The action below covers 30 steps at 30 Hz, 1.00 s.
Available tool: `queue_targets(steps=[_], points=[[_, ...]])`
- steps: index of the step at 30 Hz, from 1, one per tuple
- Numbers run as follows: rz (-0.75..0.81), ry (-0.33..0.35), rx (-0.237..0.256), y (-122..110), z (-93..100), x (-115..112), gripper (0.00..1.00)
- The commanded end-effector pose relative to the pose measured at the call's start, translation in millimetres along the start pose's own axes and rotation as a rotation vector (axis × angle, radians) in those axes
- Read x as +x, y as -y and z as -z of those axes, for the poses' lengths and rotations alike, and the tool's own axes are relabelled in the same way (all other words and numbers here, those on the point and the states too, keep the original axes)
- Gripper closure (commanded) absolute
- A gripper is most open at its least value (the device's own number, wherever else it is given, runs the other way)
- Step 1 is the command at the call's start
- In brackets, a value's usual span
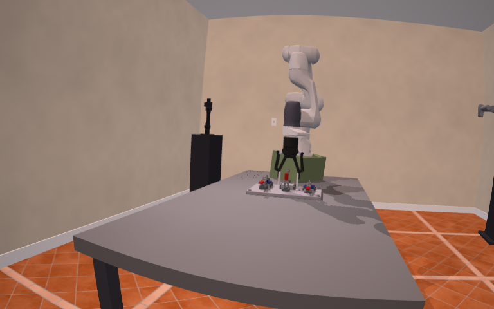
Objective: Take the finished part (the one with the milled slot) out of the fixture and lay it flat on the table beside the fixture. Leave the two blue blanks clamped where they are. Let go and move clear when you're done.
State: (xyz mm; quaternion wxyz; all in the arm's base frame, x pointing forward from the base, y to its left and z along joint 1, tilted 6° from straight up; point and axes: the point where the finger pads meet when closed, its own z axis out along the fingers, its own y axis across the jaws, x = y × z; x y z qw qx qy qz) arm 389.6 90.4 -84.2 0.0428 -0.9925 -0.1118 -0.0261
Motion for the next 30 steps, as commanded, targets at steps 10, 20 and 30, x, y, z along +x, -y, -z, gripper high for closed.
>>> queue_targets(steps=[10,20,30], points=[[0.000,0.002,0.001,0.7,-0.8,-1.8,0.42],[0.000,0.002,0.001,0.7,-0.8,-1.8,0.42],[0.000,0.002,0.001,0.7,-0.8,-1.8,1.00]])
